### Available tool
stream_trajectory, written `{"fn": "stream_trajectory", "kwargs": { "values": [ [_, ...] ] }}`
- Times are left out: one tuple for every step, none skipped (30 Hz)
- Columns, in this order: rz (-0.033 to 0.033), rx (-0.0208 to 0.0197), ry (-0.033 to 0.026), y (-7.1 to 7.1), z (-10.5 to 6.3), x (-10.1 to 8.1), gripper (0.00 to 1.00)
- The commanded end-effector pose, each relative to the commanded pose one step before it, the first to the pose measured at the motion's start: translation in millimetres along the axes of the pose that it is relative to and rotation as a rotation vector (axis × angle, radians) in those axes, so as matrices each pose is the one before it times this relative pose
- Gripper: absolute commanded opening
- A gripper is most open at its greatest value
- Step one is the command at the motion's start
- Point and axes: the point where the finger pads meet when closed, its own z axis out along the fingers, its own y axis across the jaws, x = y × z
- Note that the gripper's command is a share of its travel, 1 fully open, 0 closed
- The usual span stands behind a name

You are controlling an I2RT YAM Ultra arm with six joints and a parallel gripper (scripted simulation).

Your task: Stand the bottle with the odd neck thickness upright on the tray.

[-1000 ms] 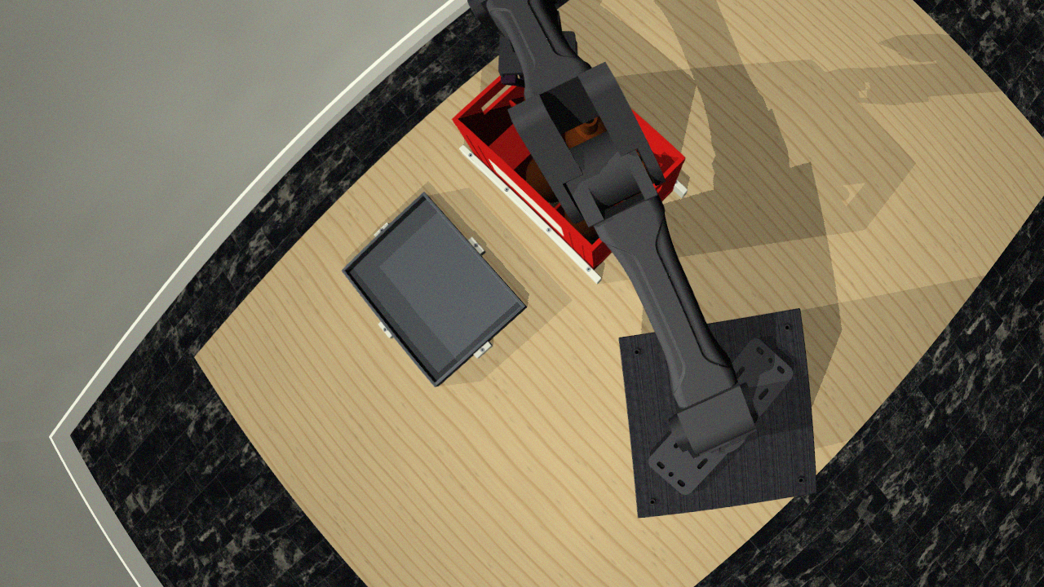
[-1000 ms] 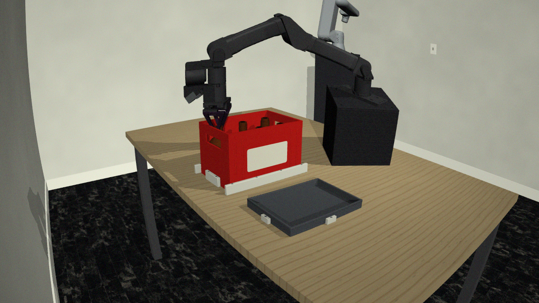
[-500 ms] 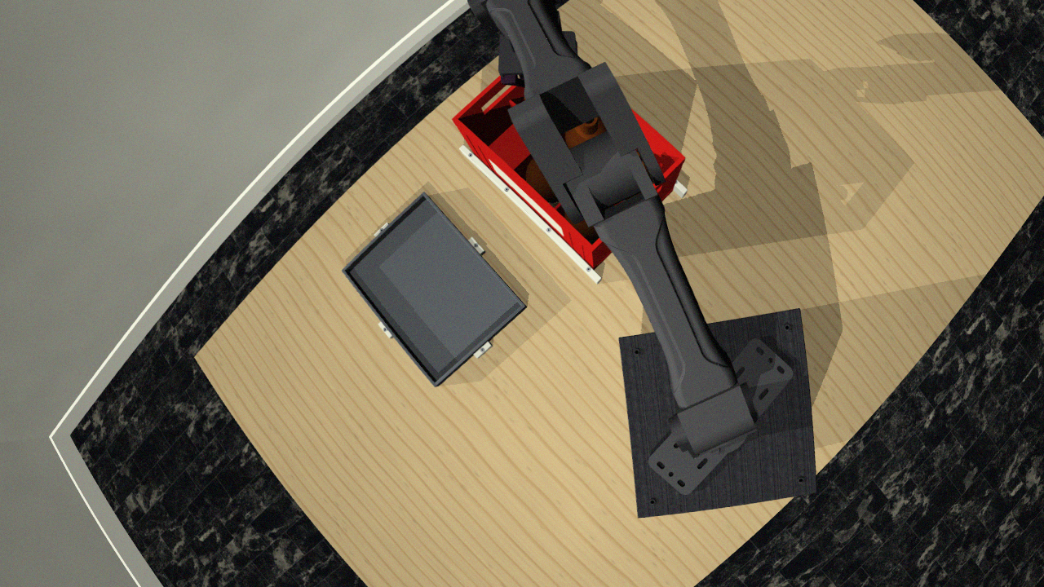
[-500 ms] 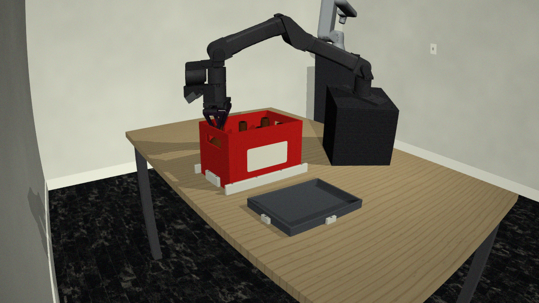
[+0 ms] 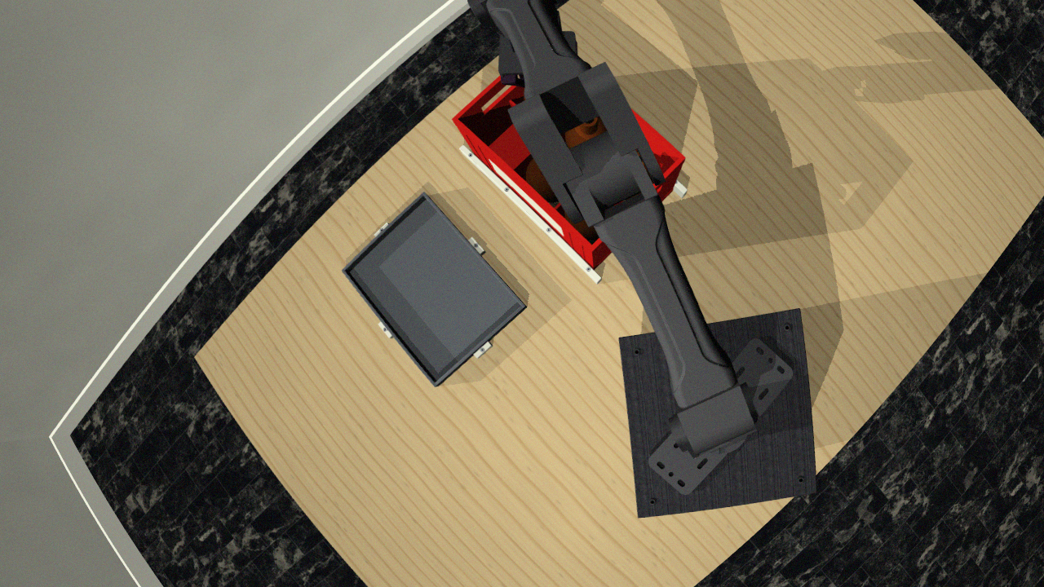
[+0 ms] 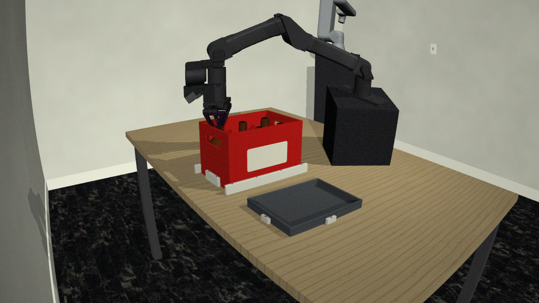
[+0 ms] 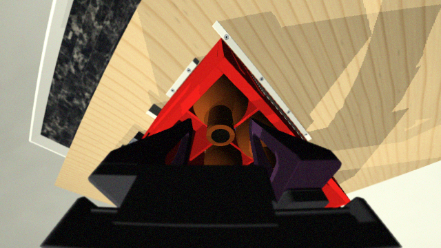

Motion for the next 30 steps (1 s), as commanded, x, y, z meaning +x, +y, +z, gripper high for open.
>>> {"fn": "stream_trajectory", "kwargs": {
  "values": [
    [-0.00631, -0.02243, -0.04575, 8.97, -12.89, -7.86, 0.61],
    [0.00000, 0.00000, 0.00000, 0.00, 0.00, 0.00, 0.61],
    [0.00000, 0.00000, 0.00000, 0.00, 0.00, 0.00, 0.61],
    [0.00000, 0.00000, 0.00000, 0.00, 0.00, 0.00, 0.61],
    [0.00000, 0.00000, 0.00000, 0.00, 0.00, 0.00, 0.61],
    [0.00000, 0.00000, 0.00000, 0.00, 0.00, 0.00, 0.61],
    [0.00000, 0.00000, 0.00000, 0.00, 0.00, 0.00, 0.61],
    [0.00000, 0.00000, 0.00000, 0.00, 0.00, 0.00, 0.61],
    [0.00000, 0.00000, 0.00000, 0.00, 0.00, 0.00, 0.61],
    [0.00000, 0.00000, 0.00000, 0.00, 0.00, 0.00, 0.61],
    [0.00000, 0.00000, 0.00000, 0.00, 0.00, 0.00, 0.61],
    [0.00000, 0.00000, 0.00000, 0.00, 0.00, 0.00, 0.61],
    [0.00000, 0.00000, 0.00000, 0.00, 0.00, 0.00, 0.61],
    [0.00000, 0.00000, 0.00000, 0.00, 0.00, 0.00, 0.61],
    [0.00000, 0.00000, 0.00000, 0.00, 0.00, 0.00, 0.61],
    [0.00000, 0.00000, 0.00000, 0.00, 0.00, 0.00, 0.61],
    [0.00000, 0.00000, 0.00000, 0.00, 0.00, 0.00, 0.00],
    [-0.00010, 0.00000, -0.00001, 0.00, 0.00, 0.00, 0.00],
    [-0.00042, -0.00002, -0.00004, 0.00, -0.02, -0.01, 0.00],
    [-0.00019, -0.00018, 0.00005, 0.03, -0.01, 0.01, 0.00],
    [-0.00165, 0.00187, -0.00087, -0.33, -0.02, -0.15, 0.00],
    [0.00000, 0.00001, 0.00004, 0.00, 0.02, 0.01, 0.00],
    [-0.00001, -0.00002, -0.00005, 0.01, -0.02, -0.01, 0.00],
    [-0.00001, -0.00001, -0.00003, 0.01, -0.01, -0.01, 0.00],
    [0.00000, 0.00000, -0.00001, 0.00, 0.00, 0.00, 0.00],
    [0.00000, 0.00000, 0.00000, 0.00, 0.00, 0.00, 0.00],
    [0.00000, 0.00000, 0.00000, 0.00, 0.00, 0.00, 0.00],
    [0.00000, 0.00000, 0.00000, 0.00, 0.00, 0.00, 0.00],
    [0.00000, 0.00000, 0.00000, 0.00, 0.00, 0.00, 0.00],
    [0.00000, 0.00000, 0.00000, 0.00, 0.00, 0.00, 0.00]
  ]
}}
